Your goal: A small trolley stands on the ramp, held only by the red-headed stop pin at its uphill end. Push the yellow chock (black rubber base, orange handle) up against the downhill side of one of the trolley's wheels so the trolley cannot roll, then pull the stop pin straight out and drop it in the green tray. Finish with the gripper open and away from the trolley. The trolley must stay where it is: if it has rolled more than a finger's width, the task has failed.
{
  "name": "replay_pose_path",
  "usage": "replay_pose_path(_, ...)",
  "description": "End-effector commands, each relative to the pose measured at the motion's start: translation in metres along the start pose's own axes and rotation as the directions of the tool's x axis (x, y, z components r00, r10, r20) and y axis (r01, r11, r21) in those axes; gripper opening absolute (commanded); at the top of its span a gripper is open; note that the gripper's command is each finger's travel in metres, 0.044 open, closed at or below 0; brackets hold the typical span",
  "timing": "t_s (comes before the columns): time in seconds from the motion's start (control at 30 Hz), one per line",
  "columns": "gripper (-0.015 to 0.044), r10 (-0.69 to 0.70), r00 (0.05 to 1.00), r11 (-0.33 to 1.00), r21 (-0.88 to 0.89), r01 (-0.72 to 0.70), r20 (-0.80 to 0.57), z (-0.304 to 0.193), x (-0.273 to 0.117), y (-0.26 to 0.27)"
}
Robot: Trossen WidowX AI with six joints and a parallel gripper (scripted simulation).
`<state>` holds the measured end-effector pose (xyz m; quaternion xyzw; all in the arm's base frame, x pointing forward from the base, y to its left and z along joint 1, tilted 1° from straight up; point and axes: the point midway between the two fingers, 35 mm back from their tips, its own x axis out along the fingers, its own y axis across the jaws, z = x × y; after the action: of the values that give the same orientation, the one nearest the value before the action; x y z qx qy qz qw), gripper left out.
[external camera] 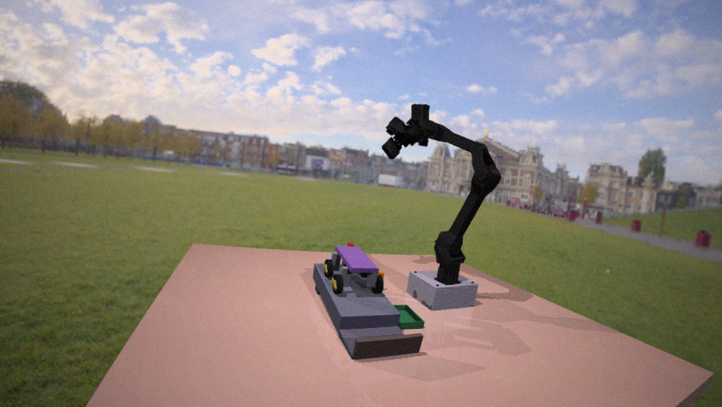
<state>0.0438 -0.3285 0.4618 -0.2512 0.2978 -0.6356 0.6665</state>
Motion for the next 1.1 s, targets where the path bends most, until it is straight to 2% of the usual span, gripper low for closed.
replay_pose_path(0.0, 0.0190, 0.175, 0.983, 0.978, 0.121, -0.167, -0.055, -0.016, 0.012, 0.056)
replay_pose_path(0.2, 0.0190, 0.448, 0.878, 0.862, 0.344, -0.373, -0.169, -0.047, 0.011, 0.152)
replay_pose_path(0.4, 0.0190, 0.653, 0.693, 0.716, 0.547, -0.434, -0.305, -0.083, -0.015, 0.236)
replay_pose_path(0.63, 0.0190, 0.773, 0.414, 0.620, 0.711, -0.330, -0.482, -0.130, -0.069, 0.310)
replay_pose_path(0.87, 0.0190, 0.747, 0.124, 0.665, 0.736, -0.125, -0.654, -0.180, -0.136, 0.351)
replay_pose_path(1.07, 0.0190, 0.737, 0.097, 0.676, 0.730, -0.103, -0.669, -0.185, -0.143, 0.353)
